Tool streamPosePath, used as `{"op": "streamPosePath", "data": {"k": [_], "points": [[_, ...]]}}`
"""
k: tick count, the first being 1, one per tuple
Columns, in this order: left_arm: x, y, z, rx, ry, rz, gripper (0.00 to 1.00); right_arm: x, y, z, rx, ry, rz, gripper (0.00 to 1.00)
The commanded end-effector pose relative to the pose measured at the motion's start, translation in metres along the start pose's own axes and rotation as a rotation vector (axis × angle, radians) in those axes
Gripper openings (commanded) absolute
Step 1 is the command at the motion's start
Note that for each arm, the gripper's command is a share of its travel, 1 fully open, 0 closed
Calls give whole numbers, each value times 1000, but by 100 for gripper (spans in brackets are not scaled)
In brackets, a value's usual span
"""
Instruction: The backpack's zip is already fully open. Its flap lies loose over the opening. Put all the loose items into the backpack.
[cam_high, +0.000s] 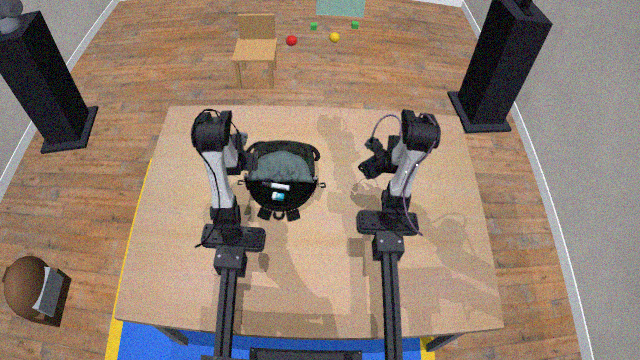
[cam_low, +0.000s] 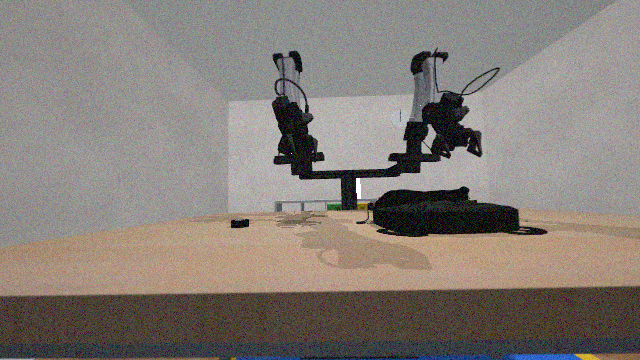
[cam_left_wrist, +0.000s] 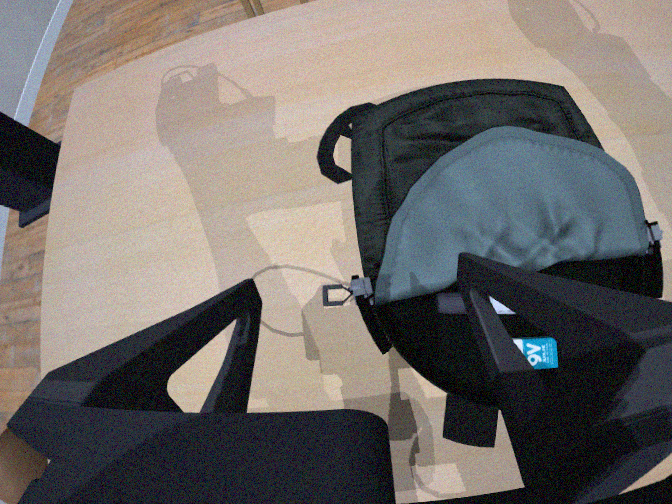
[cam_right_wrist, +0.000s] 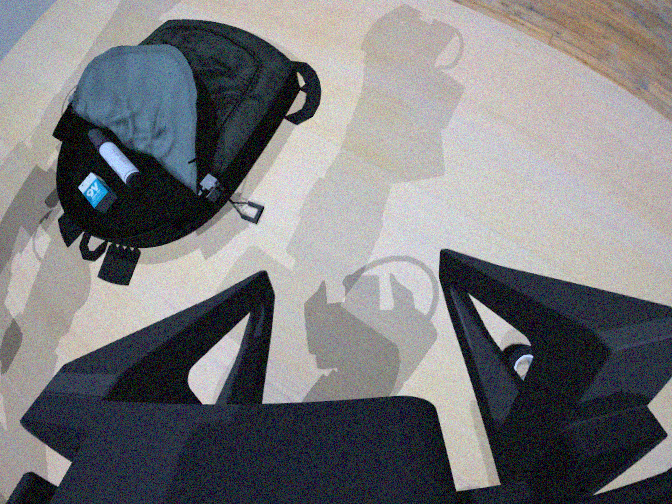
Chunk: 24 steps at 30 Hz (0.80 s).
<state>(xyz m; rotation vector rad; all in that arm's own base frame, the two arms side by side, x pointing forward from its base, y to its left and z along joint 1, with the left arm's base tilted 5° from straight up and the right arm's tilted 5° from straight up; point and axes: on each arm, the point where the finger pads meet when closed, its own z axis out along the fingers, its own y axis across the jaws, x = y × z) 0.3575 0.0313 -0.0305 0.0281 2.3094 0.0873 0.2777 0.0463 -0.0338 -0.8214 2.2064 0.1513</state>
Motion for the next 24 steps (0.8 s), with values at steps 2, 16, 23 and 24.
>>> {"op": "streamPosePath", "data": {"k": [2,16,23,24], "points": [[-8,0,-2,9,-25,6,90,7,-22,-18,-13,25,32,76],[-8,0,-2,9,-25,6,90,112,-114,20,-4,50,87,76],[-8,0,-2,9,-25,6,90,160,-163,38,11,49,104,76],[-8,0,-2,9,-25,6,90,160,-163,38,11,49,104,76]]}}
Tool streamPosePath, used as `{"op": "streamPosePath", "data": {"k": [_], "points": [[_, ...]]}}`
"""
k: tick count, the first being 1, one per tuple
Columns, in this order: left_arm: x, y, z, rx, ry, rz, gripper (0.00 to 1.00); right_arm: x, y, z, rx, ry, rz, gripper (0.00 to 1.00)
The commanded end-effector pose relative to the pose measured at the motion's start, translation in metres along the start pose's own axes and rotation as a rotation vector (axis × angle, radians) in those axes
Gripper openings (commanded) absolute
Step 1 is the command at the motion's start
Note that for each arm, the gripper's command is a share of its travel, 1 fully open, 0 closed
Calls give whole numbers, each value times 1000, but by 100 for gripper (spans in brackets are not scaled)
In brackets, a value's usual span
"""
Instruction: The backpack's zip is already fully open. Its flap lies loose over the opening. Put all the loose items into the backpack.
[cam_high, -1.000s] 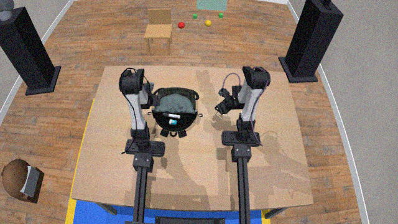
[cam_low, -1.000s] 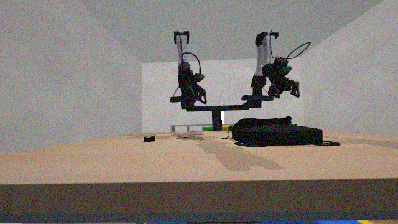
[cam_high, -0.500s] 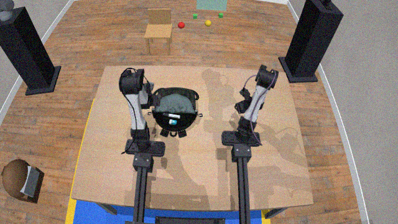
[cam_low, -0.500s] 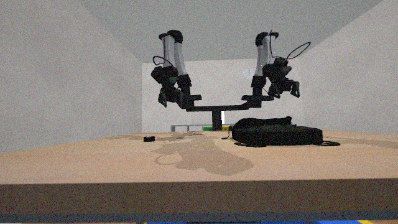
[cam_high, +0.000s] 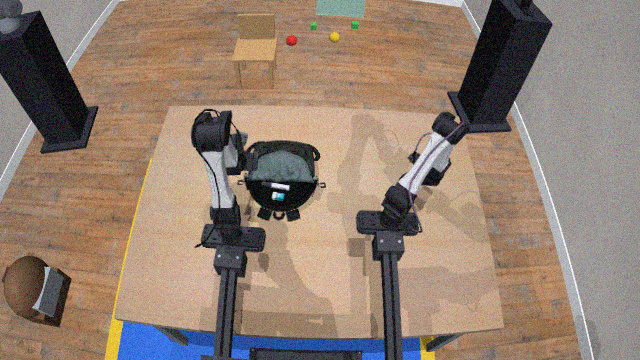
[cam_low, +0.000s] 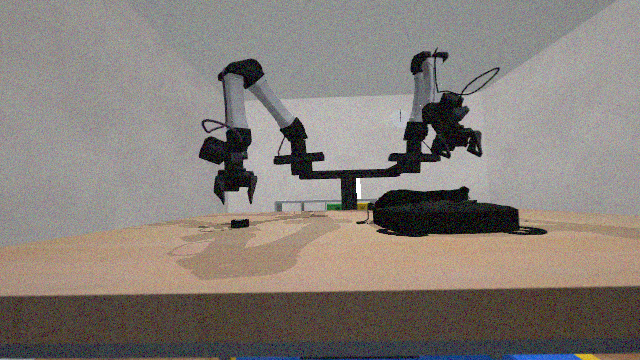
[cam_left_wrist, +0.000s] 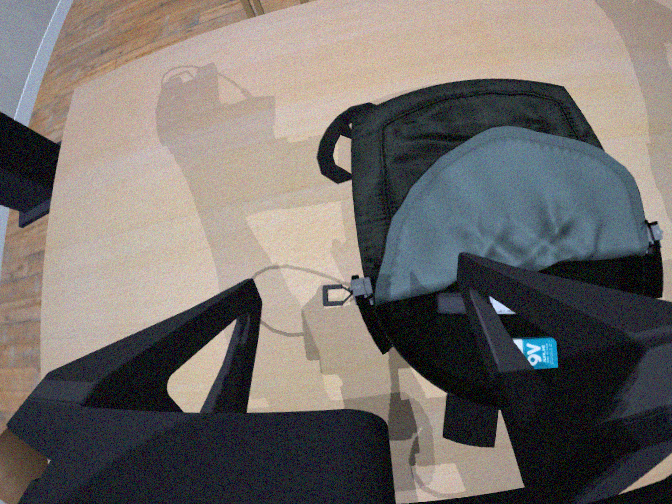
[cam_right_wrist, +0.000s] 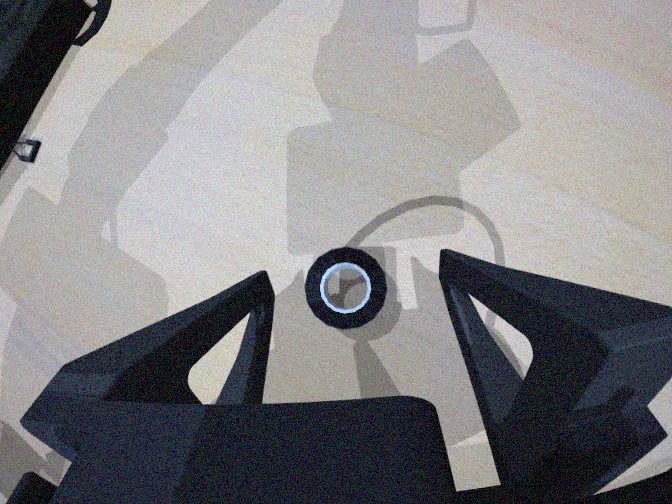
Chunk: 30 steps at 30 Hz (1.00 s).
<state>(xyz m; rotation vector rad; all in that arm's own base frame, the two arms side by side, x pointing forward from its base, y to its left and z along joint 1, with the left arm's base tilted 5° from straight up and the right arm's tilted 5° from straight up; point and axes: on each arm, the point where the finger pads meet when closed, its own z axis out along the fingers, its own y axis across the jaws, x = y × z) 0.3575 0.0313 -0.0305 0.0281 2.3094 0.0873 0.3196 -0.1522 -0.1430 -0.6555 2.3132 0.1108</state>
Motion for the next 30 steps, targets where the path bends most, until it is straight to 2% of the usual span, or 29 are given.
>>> {"op": "streamPosePath", "data": {"k": [1,9,10,30], "points": [[-8,0,-2,9,-25,6,90,3,3,4,-59,-14,-25,76],[-8,0,-2,9,-25,6,90,0,14,4,-73,-13,-32,76],[-8,0,-2,9,-25,6,90,-3,2,2,-40,-14,-42,76],[-8,0,-2,9,-25,6,90,41,3,51,-43,-17,-40,76]]}}
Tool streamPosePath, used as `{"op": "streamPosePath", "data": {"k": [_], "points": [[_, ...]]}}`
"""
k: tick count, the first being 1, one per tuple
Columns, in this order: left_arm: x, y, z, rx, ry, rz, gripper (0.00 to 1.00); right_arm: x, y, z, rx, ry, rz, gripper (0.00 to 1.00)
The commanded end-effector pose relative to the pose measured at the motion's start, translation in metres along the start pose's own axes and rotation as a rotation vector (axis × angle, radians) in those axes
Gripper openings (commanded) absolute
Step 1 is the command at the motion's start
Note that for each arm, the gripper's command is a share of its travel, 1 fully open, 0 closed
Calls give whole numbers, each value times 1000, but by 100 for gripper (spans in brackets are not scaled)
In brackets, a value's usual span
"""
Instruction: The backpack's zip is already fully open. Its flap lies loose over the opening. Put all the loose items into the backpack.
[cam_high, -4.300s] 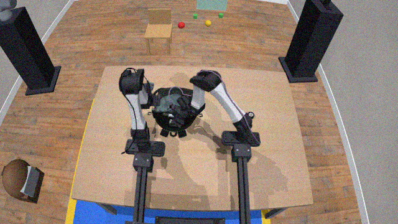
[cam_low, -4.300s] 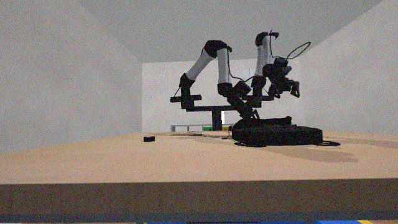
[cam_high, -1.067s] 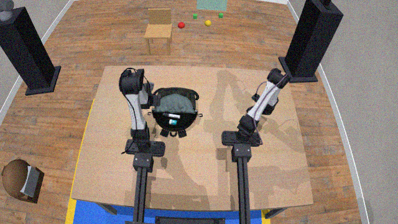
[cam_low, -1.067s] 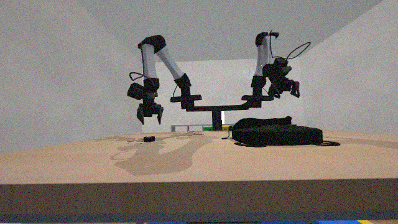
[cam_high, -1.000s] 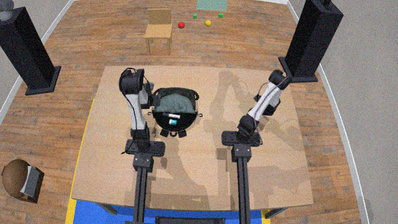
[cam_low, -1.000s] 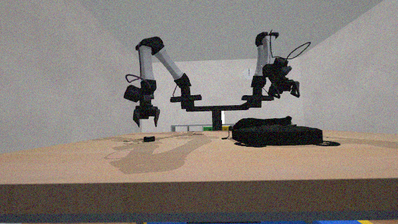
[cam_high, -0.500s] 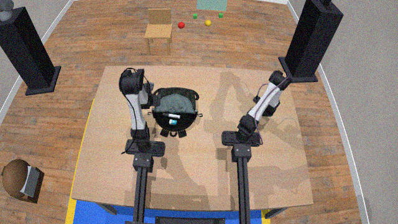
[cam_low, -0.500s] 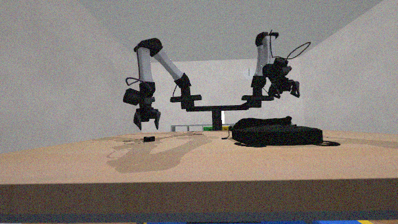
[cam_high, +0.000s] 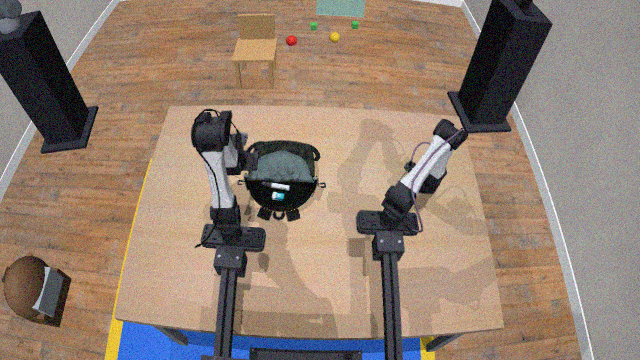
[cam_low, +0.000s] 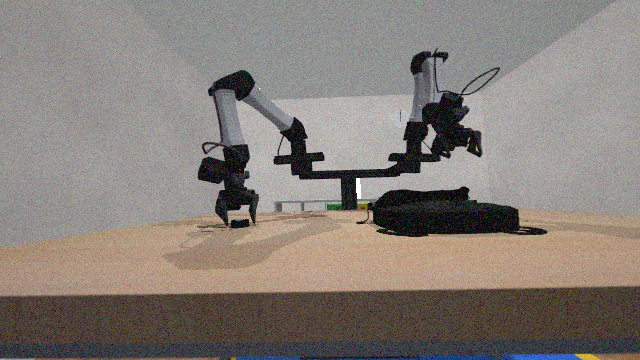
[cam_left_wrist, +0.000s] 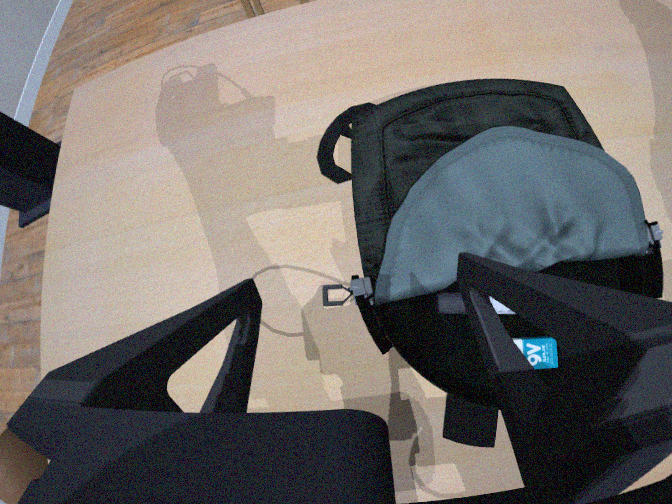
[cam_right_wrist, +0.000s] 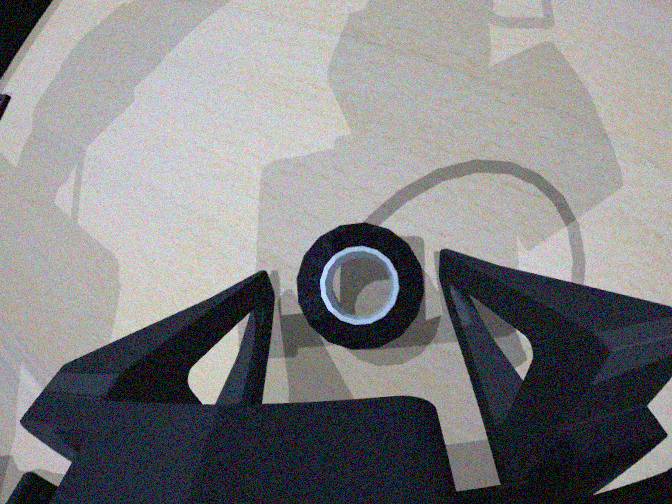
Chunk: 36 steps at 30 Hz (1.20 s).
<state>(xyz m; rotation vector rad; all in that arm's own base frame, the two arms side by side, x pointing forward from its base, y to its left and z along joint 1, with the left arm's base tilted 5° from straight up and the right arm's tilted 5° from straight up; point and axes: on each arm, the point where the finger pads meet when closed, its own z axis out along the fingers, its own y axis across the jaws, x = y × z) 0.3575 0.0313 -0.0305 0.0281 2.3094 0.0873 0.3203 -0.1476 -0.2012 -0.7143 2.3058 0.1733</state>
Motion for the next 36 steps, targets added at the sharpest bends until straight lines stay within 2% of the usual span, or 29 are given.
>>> {"op": "streamPosePath", "data": {"k": [1,9,10,11,18,19,24,25,32,33,36], "points": [[-8,0,-2,9,-25,6,90,5,-8,6,20,-13,-15,76],[-8,0,-2,9,-25,6,90,8,-6,6,11,-1,-5,76],[-8,0,-2,9,-25,6,90,0,-11,3,23,-11,-18,76],[-8,0,-2,9,-25,6,90,0,-11,3,23,-11,-18,67],[-8,0,-2,9,-25,6,90,0,-11,2,22,-13,-19,67],[-8,0,-2,9,-25,6,90,0,-11,2,22,-13,-19,59],[-8,0,-2,9,-25,6,90,0,-12,2,22,-13,-19,59],[-8,0,-2,9,-25,6,90,0,-12,2,22,-13,-19,50],[-8,0,-2,9,-25,6,90,0,-12,2,22,-14,-18,50],[-8,0,-2,9,-25,6,90,0,-12,2,22,-14,-18,42],[-8,0,-2,9,-25,6,90,0,-13,2,22,-14,-18,42]]}}
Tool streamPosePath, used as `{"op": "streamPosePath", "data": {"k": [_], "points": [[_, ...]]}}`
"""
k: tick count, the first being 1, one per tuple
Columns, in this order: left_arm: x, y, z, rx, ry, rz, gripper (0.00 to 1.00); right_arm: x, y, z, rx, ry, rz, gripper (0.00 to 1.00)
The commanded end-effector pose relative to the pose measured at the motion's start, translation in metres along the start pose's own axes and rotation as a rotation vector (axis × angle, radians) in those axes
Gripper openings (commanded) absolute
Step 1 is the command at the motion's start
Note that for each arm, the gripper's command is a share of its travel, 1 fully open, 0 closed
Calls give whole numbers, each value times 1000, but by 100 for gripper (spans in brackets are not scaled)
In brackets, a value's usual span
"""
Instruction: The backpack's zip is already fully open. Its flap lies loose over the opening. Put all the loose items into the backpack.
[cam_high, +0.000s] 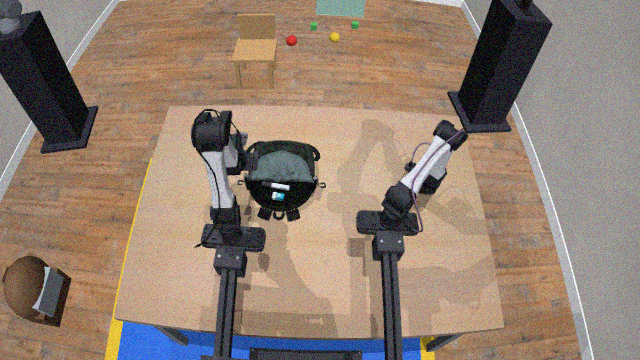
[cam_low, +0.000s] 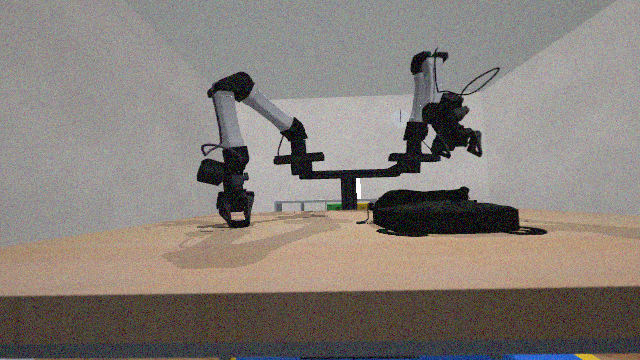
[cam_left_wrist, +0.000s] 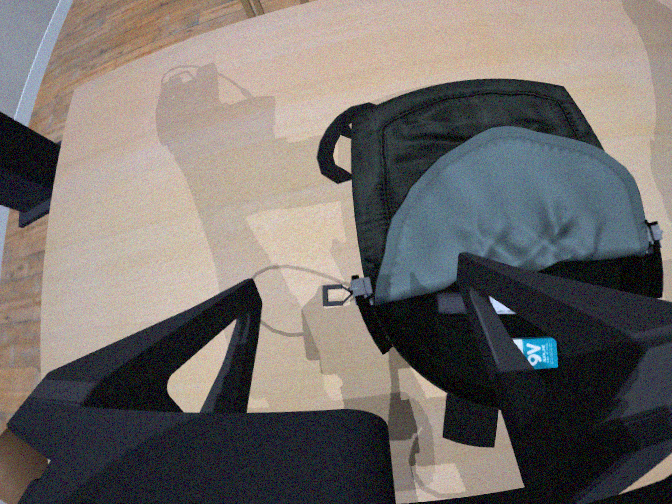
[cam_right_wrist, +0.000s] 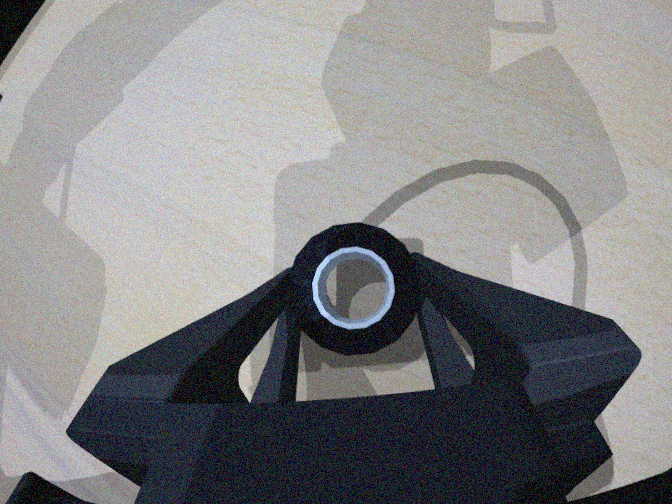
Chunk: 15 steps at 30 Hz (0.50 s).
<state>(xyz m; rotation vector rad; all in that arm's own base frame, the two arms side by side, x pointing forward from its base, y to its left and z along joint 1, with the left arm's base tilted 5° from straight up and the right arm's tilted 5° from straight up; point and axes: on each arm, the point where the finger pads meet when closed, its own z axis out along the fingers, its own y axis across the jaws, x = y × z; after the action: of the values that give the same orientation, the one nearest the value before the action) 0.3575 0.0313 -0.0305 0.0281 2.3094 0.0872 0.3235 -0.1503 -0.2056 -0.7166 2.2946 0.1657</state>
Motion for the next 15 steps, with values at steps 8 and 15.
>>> {"op": "streamPosePath", "data": {"k": [8,15], "points": [[-8,0,-2,9,-25,6,90,-2,-9,-3,15,-5,-12,42],[-8,0,-2,9,-25,6,90,-8,-18,-13,32,-9,-20,42]]}}
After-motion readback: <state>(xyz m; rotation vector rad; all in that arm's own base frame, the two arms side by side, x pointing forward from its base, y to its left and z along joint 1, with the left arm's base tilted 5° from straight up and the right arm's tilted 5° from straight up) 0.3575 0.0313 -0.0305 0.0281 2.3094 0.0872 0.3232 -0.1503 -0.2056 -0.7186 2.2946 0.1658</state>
